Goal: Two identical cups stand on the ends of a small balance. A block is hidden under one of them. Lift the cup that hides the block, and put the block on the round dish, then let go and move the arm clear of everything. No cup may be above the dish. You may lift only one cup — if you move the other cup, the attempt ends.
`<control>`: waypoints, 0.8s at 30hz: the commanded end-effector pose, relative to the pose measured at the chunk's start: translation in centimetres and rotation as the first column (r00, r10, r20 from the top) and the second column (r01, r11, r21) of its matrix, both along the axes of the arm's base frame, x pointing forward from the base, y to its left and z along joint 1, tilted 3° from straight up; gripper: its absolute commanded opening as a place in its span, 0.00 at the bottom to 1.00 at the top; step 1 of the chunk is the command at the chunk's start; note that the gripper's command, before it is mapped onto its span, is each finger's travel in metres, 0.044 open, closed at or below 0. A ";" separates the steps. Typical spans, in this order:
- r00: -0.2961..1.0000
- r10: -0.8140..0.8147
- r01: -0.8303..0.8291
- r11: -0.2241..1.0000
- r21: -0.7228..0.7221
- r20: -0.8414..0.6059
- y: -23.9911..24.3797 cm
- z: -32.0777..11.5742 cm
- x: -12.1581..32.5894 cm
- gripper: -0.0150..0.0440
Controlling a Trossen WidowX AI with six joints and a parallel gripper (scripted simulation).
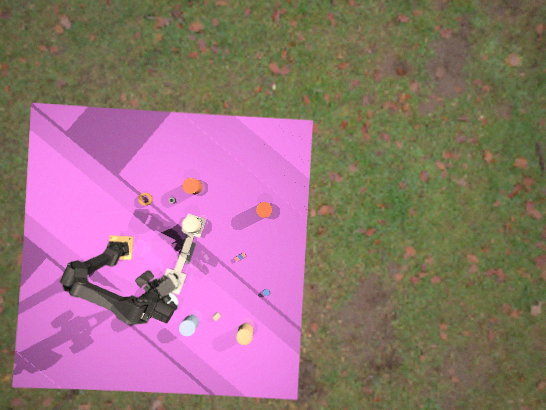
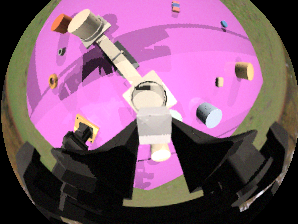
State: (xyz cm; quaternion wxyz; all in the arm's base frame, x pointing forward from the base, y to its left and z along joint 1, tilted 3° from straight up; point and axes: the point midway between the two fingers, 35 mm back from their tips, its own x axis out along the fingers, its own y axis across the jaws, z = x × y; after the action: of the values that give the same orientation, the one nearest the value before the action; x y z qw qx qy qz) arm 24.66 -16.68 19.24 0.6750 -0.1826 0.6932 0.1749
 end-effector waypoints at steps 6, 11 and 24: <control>1.000 -0.003 0.002 1.000 -0.002 -0.003 -4.8 -3.3 -1.8 0.25; 1.000 -0.003 0.003 1.000 -0.005 -0.005 -8.2 -6.2 -4.0 0.25; 1.000 -0.003 0.003 1.000 -0.008 -0.009 -11.4 -10.4 -7.3 0.25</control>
State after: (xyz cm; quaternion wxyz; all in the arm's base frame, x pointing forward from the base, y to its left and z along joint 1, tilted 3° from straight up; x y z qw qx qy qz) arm 17.46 -28.08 9.57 0.6735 -0.1821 0.6963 0.1682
